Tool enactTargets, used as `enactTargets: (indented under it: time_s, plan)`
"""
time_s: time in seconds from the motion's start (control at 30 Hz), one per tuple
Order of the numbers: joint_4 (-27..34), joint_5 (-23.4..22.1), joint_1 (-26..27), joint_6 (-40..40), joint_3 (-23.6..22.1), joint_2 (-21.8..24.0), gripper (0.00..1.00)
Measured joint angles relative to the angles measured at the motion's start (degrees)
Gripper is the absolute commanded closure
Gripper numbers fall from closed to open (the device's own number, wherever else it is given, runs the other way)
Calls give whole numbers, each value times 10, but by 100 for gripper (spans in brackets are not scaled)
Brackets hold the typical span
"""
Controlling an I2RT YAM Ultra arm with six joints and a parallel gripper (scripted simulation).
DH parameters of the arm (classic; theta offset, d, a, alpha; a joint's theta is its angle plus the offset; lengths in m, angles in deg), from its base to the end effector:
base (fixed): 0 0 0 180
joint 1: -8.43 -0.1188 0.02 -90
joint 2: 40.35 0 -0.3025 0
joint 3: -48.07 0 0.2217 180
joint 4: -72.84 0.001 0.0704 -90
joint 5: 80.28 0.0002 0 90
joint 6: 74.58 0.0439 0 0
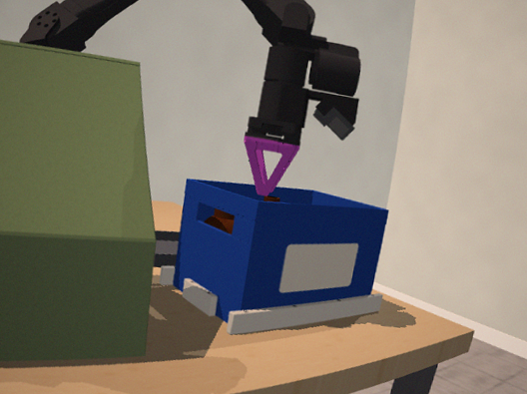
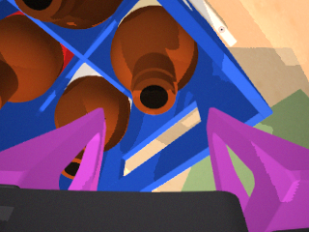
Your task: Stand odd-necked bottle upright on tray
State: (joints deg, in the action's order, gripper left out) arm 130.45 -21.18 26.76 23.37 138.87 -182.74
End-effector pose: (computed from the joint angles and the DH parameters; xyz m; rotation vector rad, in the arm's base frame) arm 0.3507 -0.0914 0.0277 -0.7507 -2.6501 -0.7994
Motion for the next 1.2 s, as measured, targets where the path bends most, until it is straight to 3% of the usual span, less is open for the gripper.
enactTargets:
  time_s: [1.2]
  plan:
    - [2, 0, 0, 0, 11, -5, 39]
